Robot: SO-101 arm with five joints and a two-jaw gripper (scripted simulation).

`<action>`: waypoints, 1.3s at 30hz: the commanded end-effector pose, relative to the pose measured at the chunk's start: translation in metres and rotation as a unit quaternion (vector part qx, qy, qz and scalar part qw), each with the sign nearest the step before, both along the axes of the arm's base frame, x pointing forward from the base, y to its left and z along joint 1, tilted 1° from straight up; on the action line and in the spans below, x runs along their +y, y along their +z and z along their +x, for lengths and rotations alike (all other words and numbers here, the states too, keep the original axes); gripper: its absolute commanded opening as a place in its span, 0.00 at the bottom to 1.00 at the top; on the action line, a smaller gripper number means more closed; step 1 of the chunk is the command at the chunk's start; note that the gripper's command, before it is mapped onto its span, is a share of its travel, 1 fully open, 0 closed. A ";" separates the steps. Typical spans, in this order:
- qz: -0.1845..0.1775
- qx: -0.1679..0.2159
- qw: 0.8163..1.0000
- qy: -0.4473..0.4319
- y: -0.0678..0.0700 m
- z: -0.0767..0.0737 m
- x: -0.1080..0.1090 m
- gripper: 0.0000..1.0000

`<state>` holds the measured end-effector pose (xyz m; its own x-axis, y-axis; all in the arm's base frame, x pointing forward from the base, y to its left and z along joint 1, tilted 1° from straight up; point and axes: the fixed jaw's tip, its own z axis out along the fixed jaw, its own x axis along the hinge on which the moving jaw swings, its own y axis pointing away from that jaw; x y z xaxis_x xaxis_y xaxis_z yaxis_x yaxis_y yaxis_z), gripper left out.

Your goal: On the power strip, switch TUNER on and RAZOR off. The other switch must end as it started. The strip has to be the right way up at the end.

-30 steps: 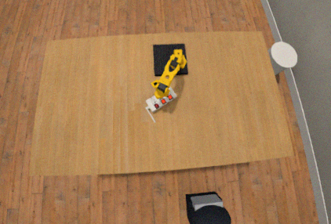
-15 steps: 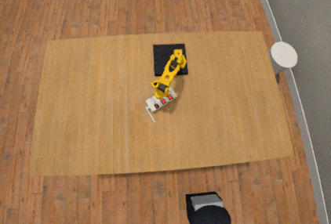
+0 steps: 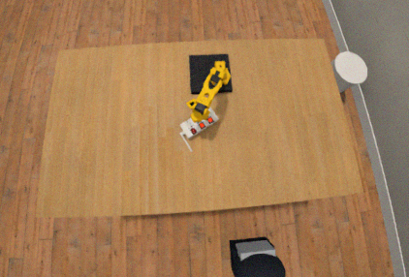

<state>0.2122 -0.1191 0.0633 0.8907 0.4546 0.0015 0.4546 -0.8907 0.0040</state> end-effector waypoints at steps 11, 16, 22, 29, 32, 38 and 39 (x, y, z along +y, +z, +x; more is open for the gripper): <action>0.005 0.008 1.000 -0.002 -0.003 0.000 0.002 0.00; 0.005 0.008 1.000 -0.002 -0.003 0.000 0.002 0.00; 0.005 0.008 1.000 -0.002 -0.003 0.000 0.002 0.00; 0.002 0.003 1.000 0.006 -0.003 0.004 0.002 0.00; -0.005 -0.010 1.000 0.024 -0.003 0.013 0.001 0.00; -0.030 -0.056 0.994 0.091 -0.006 0.046 0.003 0.00; -0.035 -0.065 0.992 0.104 -0.007 0.053 0.004 0.00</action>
<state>0.2454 -0.1167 0.0590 0.8218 0.5673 0.0531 0.5618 -0.8223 0.0904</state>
